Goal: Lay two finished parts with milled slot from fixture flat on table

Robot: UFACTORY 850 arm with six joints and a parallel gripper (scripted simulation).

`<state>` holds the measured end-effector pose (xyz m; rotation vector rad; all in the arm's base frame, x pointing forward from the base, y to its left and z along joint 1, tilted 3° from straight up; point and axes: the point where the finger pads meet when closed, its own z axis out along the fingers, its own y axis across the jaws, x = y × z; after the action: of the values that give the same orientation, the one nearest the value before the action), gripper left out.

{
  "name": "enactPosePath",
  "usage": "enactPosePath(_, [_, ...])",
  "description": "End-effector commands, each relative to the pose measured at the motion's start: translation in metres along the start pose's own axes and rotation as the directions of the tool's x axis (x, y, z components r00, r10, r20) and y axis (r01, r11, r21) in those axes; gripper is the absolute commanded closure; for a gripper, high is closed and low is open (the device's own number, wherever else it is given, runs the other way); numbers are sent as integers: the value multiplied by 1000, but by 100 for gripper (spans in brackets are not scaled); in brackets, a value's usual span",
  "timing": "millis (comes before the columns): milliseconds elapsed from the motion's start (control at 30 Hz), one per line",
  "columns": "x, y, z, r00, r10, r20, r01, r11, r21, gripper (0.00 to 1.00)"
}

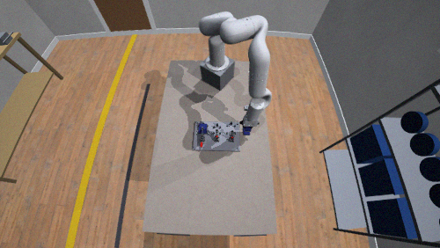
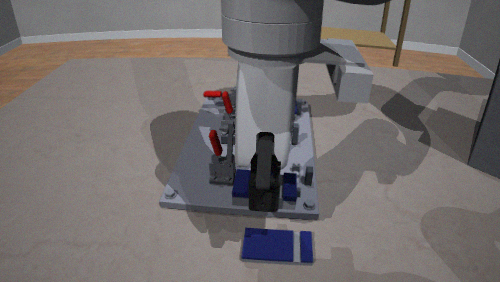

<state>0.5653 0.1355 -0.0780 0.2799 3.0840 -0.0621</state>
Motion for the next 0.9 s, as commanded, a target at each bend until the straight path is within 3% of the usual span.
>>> enactPosePath(0, [-13, 1, -1, 1000, 0, 1, 0, 1000, -2, 100])
enactPosePath(867, [-86, 1, -1, 1000, 0, 1, 0, 1000, -2, 100])
